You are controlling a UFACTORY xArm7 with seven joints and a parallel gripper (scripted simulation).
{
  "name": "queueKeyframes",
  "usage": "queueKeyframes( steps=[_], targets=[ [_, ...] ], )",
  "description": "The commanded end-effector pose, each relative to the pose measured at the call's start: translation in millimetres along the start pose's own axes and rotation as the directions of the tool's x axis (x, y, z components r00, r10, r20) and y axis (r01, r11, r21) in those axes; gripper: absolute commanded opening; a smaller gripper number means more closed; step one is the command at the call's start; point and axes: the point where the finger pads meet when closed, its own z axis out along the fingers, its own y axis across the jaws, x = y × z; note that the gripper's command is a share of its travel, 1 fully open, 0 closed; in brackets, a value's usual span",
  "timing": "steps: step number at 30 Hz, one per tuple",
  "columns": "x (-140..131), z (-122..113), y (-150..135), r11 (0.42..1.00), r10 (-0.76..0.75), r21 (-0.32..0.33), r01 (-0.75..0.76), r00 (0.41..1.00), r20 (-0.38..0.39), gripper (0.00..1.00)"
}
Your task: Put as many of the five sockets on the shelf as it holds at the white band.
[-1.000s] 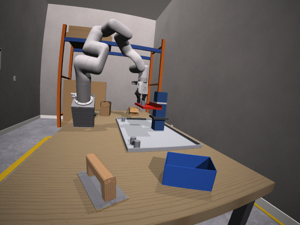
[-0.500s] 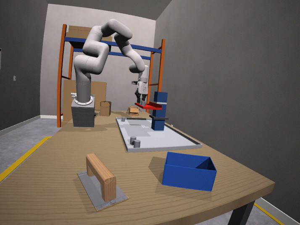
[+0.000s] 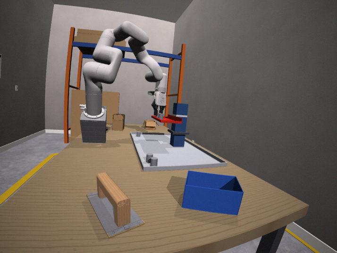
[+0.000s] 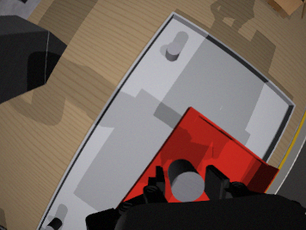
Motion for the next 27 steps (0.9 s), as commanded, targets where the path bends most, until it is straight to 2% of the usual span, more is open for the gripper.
queueKeyframes(
  steps=[1,14,27],
  targets=[
    [0.2,-3.8,1.6,1.000,0.000,-0.005,0.000,1.000,0.000,0.52],
    [0.2,-26.3,1.5,1.000,0.000,-0.005,0.000,1.000,0.000,0.52],
    [0.2,-64.5,1.4,1.000,0.000,-0.005,0.000,1.000,0.000,0.52]
  ],
)
